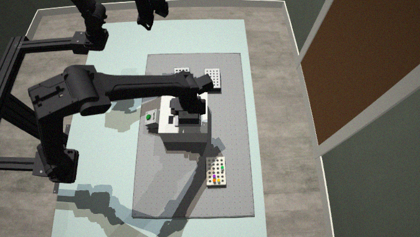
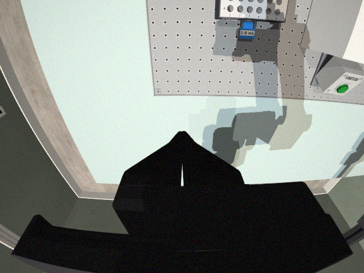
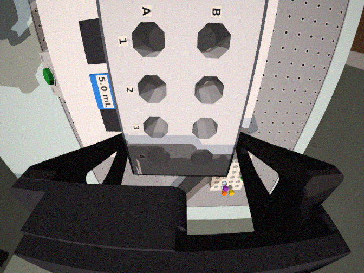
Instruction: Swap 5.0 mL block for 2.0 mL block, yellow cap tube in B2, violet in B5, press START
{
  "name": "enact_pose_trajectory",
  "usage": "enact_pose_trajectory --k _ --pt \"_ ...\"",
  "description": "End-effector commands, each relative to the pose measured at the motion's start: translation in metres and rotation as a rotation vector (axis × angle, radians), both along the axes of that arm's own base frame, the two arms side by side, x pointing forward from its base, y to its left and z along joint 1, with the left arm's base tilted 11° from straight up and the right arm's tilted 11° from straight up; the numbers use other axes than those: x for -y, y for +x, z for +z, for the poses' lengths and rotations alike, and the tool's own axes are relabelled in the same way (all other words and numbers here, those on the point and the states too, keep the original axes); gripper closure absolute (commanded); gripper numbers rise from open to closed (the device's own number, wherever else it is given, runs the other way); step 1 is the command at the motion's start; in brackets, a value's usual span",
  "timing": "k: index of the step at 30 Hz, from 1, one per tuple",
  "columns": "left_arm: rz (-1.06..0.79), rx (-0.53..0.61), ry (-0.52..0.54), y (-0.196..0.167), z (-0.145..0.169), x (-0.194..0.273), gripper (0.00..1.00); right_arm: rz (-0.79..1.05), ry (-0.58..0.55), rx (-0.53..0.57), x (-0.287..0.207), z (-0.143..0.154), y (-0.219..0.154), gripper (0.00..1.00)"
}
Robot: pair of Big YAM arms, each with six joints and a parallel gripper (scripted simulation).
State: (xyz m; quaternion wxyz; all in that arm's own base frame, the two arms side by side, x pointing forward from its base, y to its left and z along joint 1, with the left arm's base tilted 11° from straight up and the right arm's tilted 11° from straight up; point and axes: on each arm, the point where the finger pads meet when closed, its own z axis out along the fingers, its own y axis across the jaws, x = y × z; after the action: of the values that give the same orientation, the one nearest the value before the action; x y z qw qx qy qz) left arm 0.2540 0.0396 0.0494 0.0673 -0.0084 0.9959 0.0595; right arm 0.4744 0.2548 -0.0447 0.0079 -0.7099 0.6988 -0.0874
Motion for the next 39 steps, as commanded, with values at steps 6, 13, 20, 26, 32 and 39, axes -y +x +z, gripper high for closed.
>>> enact_pose_trajectory --k 6,13,20,26,32,39 --pt "0.011 0.008 -0.007 0.004 0.003 0.001 1.0 0.003 -0.012 -0.028 0.004 -0.012 0.001 0.0" --pt "0.011 0.005 -0.008 0.003 0.003 0.001 1.0 0.003 0.006 0.002 -0.002 0.003 0.012 0.0" --pt "0.012 0.03 -0.006 0.014 0.012 0.0 1.0 0.003 0.026 0.036 -0.007 0.021 0.02 0.0" --pt "0.012 0.034 -0.006 0.015 0.013 -0.001 1.0 0.003 0.034 0.05 -0.008 0.03 0.022 0.0" --pt "0.012 0.039 -0.005 0.018 0.016 -0.001 1.0 0.003 0.037 0.055 -0.008 0.032 0.022 0.0" --pt "0.013 0.046 -0.005 0.02 0.018 -0.002 1.0 0.002 0.035 0.052 -0.005 0.026 0.016 1.0"
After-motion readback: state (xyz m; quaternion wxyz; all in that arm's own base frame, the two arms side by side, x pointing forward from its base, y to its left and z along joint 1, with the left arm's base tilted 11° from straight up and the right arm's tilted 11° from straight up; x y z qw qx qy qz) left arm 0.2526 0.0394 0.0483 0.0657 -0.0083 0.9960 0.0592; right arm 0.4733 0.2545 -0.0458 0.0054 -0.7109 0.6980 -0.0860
